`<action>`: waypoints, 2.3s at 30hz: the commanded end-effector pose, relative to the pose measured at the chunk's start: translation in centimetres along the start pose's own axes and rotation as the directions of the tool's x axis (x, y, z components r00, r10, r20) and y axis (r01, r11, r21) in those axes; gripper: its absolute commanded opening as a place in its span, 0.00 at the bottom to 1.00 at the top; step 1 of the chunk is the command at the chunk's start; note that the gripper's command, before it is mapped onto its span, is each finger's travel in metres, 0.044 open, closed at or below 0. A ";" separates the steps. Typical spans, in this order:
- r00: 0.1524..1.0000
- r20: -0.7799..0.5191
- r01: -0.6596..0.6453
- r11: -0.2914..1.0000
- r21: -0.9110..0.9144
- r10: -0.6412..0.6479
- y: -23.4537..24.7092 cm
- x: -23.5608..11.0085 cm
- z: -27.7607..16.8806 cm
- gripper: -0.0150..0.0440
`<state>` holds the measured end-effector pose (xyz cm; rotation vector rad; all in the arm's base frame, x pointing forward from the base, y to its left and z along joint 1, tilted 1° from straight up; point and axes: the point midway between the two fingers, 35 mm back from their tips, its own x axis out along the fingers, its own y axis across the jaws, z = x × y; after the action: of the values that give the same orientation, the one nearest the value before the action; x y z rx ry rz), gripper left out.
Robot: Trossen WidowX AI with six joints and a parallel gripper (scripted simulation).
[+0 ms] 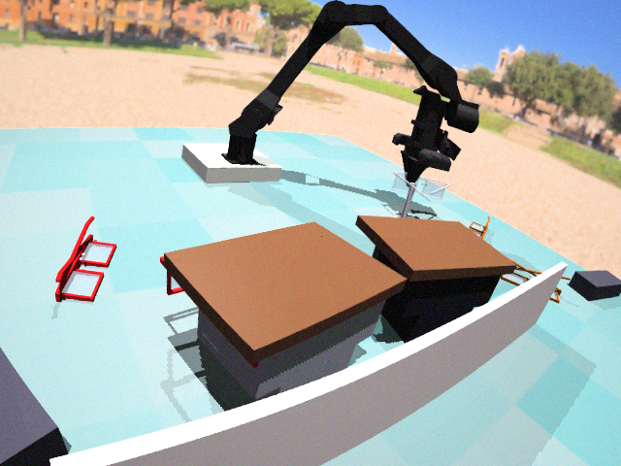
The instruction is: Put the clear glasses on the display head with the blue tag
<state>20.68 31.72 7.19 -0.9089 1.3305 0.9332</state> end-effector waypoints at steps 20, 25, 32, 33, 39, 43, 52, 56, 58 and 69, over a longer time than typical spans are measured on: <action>1.000 0.007 0.003 1.000 0.004 -0.004 0.1 -0.2 0.8 0.25; 1.000 0.007 0.003 1.000 0.004 -0.003 0.1 -0.2 0.8 0.25; 1.000 0.007 0.003 1.000 0.004 -0.004 0.1 -0.2 0.7 0.25; 1.000 0.007 0.003 1.000 0.004 -0.004 0.1 -0.2 0.7 0.25; 1.000 0.007 0.003 1.000 0.004 -0.004 0.1 -0.2 0.4 0.25; 1.000 0.007 0.003 1.000 0.004 -0.004 0.1 -0.2 0.2 0.25; 1.000 0.006 0.004 1.000 0.004 -0.004 0.1 -4.1 -0.1 0.25; 1.000 0.006 0.003 1.000 0.004 -0.004 0.1 -6.1 -0.4 0.25; 1.000 0.006 0.003 1.000 0.004 -0.004 0.1 -6.2 -0.4 0.25; 1.000 0.005 0.003 0.978 0.208 -0.004 -0.6 -6.2 -2.1 0.25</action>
<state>20.21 30.39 13.14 -0.8305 1.3658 0.8564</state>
